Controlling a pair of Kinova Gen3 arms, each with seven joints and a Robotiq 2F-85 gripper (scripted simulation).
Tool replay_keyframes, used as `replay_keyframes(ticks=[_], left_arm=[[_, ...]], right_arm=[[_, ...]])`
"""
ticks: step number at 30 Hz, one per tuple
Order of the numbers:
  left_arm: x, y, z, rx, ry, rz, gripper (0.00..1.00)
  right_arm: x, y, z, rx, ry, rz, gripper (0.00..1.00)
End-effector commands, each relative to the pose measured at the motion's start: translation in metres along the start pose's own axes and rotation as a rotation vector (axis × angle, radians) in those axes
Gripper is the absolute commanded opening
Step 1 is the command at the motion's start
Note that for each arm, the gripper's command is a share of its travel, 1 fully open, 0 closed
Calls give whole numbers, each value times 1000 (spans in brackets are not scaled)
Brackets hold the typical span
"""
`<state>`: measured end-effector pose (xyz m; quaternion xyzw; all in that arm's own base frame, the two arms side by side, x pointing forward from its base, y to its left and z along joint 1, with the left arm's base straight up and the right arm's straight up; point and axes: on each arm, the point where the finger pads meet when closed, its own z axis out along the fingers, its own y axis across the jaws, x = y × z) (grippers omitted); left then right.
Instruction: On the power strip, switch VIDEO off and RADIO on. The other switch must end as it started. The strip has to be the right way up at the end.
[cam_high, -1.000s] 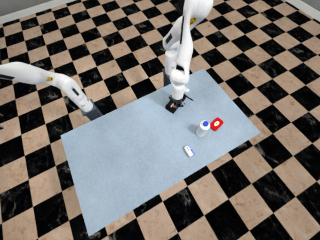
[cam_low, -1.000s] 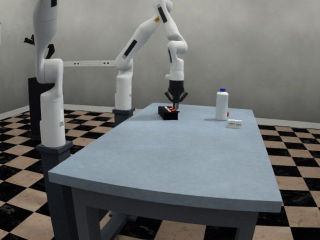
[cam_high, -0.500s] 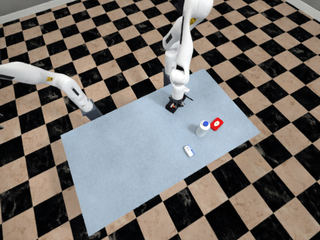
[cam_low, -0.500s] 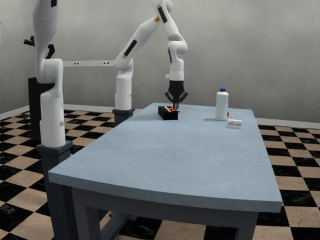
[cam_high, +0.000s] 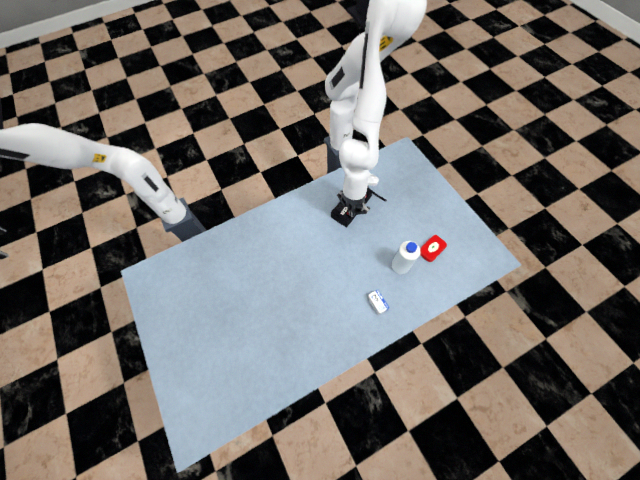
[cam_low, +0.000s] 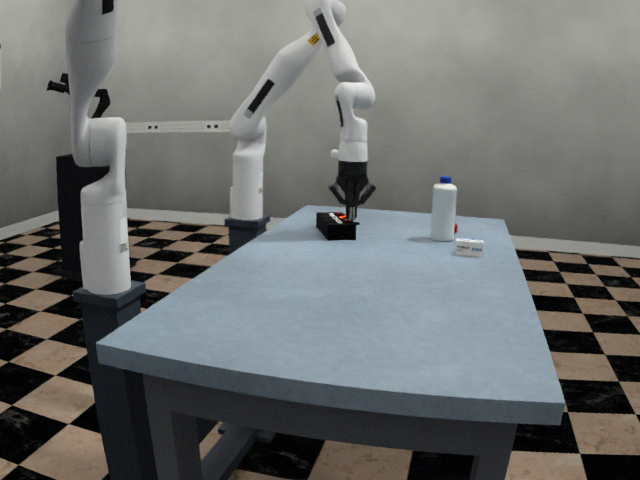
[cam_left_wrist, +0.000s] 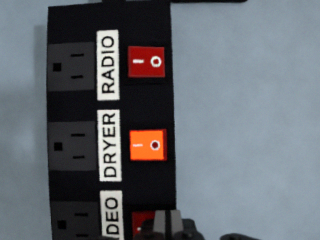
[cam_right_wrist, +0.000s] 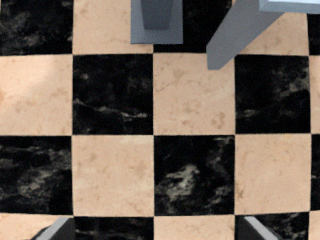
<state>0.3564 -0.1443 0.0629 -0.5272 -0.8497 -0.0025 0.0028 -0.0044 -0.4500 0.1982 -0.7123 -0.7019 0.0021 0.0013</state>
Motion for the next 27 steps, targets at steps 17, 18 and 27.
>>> replay_keyframes(ticks=[17, 18, 27], left_arm=[[-2, 1, -32, -4, -5, -7, 99], [-2, 1, -34, -2, -5, -7, 99], [-1, 0, -40, 0, -3, -6, 99]], right_arm=[[0, 0, -1, 0, -2, 0, 1000], [0, 0, -1, 0, -2, 0, 1000], [0, 0, -1, 0, -2, 0, 1000]])
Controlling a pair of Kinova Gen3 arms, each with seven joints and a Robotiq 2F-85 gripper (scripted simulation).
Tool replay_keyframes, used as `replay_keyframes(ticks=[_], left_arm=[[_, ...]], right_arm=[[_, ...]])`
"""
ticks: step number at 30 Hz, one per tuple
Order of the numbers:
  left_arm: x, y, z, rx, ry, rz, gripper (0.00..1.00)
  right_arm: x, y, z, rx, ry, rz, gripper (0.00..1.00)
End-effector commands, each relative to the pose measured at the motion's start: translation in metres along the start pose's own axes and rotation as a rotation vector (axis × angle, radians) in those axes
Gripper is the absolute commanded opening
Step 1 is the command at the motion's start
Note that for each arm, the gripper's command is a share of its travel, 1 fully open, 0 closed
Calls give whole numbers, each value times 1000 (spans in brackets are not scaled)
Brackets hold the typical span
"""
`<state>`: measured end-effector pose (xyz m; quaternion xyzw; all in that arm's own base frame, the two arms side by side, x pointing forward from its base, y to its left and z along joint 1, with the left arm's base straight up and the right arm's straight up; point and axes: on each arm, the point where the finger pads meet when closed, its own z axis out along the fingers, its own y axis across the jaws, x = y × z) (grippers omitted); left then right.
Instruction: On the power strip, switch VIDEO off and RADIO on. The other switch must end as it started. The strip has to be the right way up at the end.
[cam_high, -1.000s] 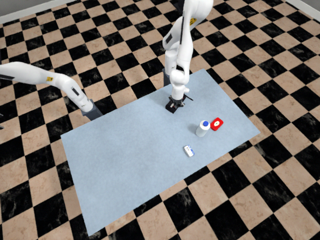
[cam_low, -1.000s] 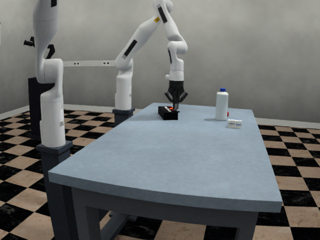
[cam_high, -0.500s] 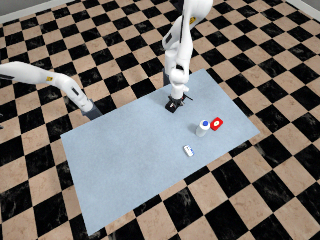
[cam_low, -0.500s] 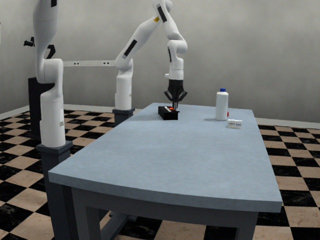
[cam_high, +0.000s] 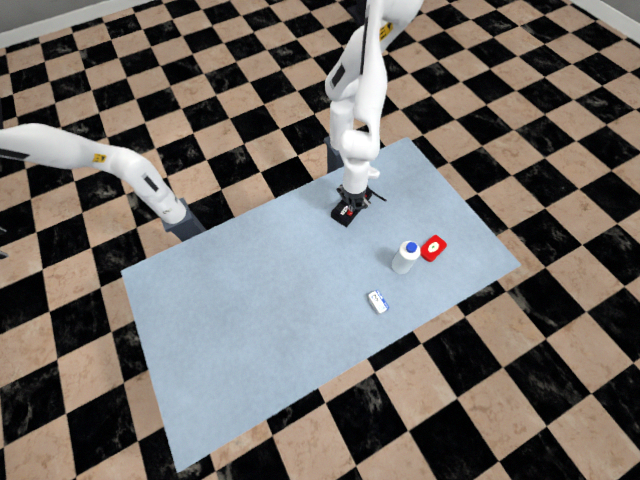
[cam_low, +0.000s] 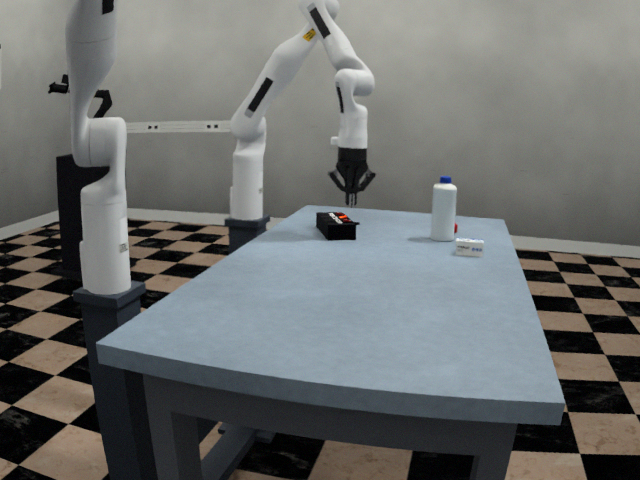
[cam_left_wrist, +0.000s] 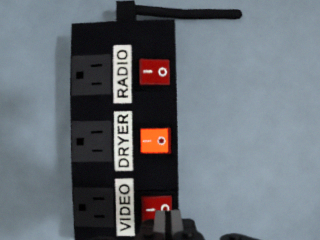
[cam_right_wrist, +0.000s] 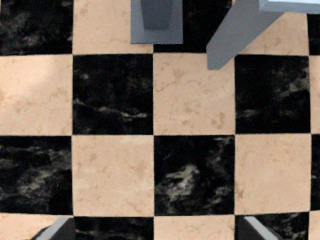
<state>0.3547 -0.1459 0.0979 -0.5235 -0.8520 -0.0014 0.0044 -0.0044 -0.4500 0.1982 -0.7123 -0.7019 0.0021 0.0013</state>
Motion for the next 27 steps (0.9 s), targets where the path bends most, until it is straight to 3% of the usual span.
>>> replay_keyframes(ticks=[1, 18, 21, 27], left_arm=[[0, 2, -4, -3, -4, 2, 99], [0, 2, -4, -3, -3, 3, 99], [18, 0, -8, -5, -4, 5, 99], [77, -12, -15, -10, -14, 16, 99]], right_arm=[[0, 0, -1, 0, -2, 0, 1000], [0, 0, -1, 0, -2, 0, 1000], [0, 0, -1, 0, -2, 0, 1000], [0, 0, -1, 0, -2, 0, 1000]])
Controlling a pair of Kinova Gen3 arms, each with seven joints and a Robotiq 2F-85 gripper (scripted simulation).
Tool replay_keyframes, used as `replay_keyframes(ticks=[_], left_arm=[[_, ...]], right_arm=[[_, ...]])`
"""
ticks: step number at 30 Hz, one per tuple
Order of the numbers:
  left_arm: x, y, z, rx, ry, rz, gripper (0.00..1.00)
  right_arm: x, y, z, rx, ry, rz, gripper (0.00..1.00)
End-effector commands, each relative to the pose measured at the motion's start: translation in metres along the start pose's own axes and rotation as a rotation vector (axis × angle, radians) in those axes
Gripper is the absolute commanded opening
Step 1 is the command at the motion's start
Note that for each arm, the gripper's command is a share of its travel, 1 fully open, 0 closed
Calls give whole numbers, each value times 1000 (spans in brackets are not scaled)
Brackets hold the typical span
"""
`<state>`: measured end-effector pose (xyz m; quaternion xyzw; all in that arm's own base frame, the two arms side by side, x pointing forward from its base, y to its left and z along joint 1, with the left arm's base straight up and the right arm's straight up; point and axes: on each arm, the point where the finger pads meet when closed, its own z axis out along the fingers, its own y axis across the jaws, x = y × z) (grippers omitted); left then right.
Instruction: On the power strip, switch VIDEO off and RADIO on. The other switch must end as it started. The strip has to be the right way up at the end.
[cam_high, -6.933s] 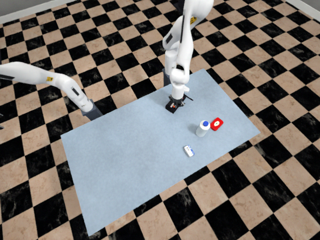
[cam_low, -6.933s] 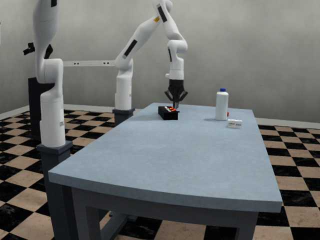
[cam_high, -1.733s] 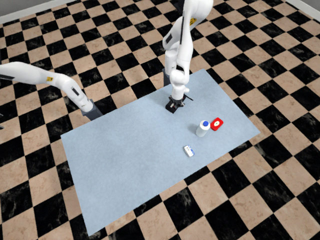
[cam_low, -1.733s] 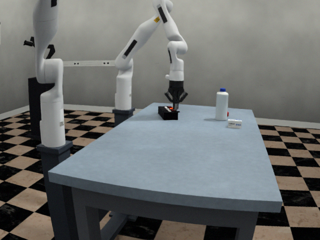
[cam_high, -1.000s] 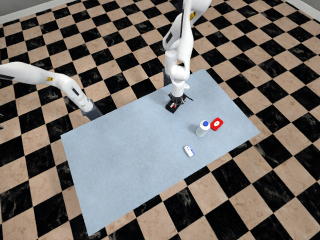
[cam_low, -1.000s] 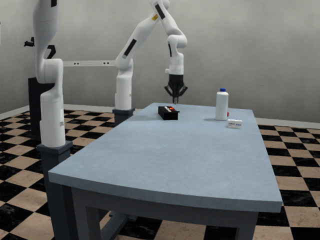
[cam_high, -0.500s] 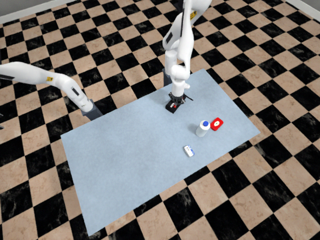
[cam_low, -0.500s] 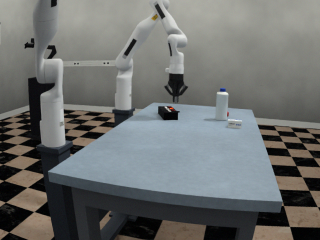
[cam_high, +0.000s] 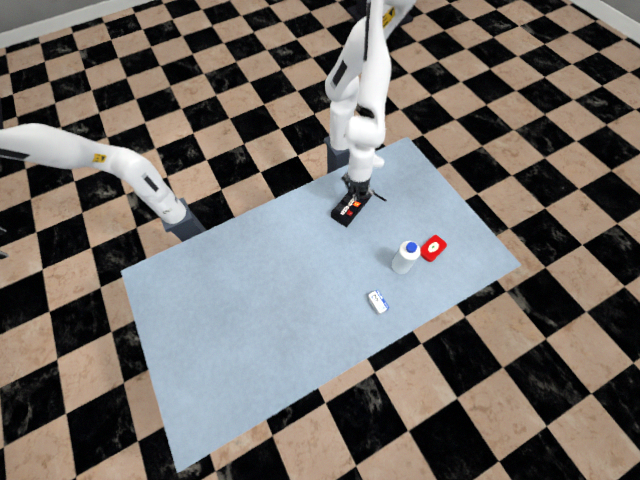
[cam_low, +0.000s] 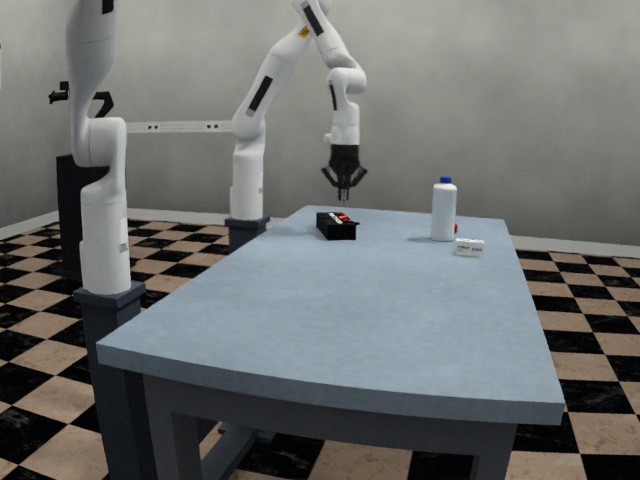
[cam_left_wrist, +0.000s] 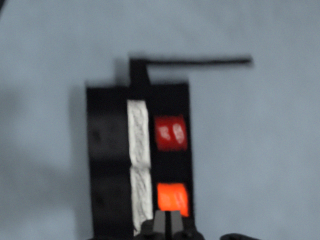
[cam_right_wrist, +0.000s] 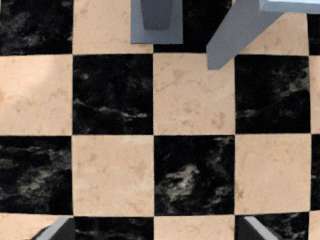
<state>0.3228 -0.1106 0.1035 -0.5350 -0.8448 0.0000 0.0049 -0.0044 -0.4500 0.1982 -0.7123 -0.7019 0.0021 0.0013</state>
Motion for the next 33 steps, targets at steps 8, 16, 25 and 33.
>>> replay_keyframes(ticks=[8, 16, 25, 33], left_arm=[[49, -8, -10, -3, 2, -23, 99], [49, -8, -10, -3, 2, -23, 99], [49, -8, -10, -3, 2, -23, 99], [49, -8, -10, -3, 2, -23, 99]], right_arm=[[0, 0, -1, 0, -2, 0, 1000], [0, 0, -1, 0, -2, 0, 1000], [0, 0, -1, 0, -2, 0, 1000], [0, 0, -1, 0, -2, 0, 1000]])
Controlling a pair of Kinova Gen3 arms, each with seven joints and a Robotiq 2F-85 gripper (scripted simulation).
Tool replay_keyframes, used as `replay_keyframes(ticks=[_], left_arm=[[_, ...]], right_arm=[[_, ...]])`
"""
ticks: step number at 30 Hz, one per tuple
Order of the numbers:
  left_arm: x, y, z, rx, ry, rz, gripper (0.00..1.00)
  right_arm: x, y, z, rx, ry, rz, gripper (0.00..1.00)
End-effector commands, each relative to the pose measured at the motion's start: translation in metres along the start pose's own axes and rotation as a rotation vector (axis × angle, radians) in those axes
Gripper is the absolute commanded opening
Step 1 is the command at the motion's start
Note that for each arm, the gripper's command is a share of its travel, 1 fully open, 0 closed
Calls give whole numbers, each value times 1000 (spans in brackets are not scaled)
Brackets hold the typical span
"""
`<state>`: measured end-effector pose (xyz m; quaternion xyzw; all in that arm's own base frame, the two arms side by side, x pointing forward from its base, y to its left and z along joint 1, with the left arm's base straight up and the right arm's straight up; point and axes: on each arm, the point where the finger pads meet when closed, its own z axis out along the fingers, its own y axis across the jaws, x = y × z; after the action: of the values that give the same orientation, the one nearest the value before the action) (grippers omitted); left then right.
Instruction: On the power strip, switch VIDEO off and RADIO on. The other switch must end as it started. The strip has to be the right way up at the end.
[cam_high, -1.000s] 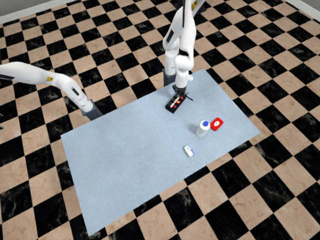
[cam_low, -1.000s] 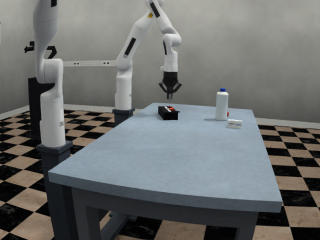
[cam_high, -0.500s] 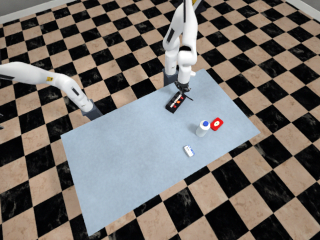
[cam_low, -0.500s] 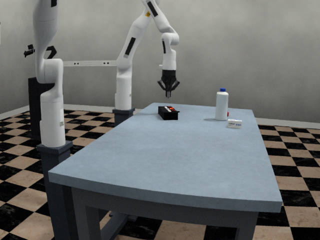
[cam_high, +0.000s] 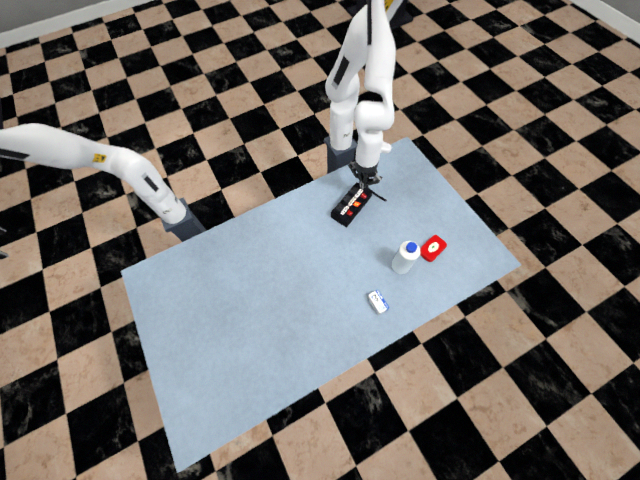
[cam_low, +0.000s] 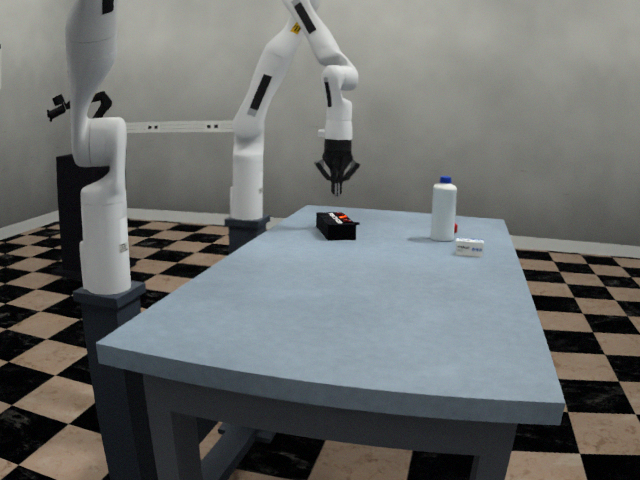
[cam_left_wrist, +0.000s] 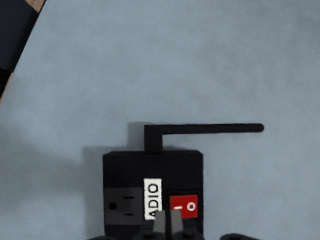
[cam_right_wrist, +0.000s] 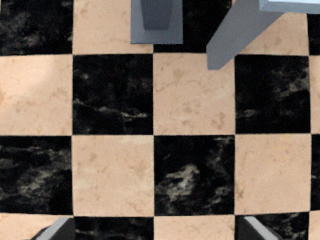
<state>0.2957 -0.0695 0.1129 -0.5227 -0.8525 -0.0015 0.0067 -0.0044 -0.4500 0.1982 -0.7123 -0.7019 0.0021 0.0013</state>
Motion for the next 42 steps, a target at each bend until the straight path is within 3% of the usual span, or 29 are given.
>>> replay_keyframes(ticks=[1, 21, 42], left_arm=[[0, -1, -1, -2, -3, 6, 99], [0, -1, 2, -2, -4, 6, 99], [0, 0, 22, -2, -7, 6, 99]], right_arm=[[0, 0, -1, 0, -2, 0, 1000], [0, 0, -1, 0, -2, 0, 1000], [0, 0, -1, 0, -2, 0, 1000]])
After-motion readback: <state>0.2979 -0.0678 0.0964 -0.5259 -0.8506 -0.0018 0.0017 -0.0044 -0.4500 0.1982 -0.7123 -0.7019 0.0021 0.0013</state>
